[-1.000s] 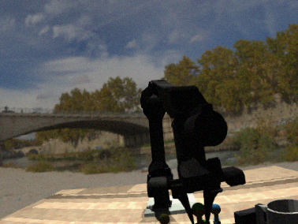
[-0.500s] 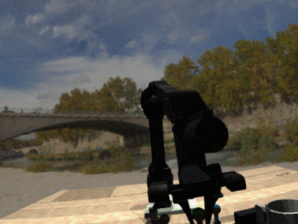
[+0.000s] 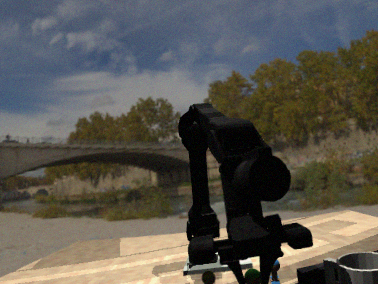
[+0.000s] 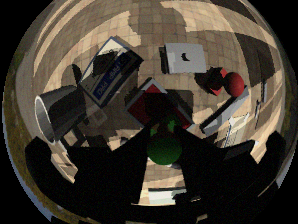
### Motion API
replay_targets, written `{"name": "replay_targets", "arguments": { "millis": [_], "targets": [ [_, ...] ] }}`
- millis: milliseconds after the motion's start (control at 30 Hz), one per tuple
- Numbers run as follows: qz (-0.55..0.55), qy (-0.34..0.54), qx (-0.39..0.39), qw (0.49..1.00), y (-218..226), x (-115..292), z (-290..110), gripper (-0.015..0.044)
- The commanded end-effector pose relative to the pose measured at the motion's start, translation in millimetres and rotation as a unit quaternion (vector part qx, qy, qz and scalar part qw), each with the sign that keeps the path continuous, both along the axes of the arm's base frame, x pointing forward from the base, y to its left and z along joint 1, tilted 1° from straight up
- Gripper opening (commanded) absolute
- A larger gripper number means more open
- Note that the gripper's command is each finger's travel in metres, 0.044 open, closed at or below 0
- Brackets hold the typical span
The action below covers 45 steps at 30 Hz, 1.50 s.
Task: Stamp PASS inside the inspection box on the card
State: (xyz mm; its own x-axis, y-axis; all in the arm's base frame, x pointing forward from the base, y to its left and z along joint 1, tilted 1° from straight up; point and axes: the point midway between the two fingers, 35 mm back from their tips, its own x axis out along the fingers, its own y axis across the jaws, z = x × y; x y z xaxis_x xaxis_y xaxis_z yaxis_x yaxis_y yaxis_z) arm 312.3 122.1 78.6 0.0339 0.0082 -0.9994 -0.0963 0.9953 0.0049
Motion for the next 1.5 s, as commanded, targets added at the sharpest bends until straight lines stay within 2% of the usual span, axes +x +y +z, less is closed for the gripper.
{"name": "replay_targets", "arguments": {
  "millis": [0,1467],
  "targets": [
    [0.000,0.002,0.001,1.000,0,-1,-4,0.0000],
    [0.000,0.002,0.001,1.000,0,-1,-15,0.0000]
  ]
}}
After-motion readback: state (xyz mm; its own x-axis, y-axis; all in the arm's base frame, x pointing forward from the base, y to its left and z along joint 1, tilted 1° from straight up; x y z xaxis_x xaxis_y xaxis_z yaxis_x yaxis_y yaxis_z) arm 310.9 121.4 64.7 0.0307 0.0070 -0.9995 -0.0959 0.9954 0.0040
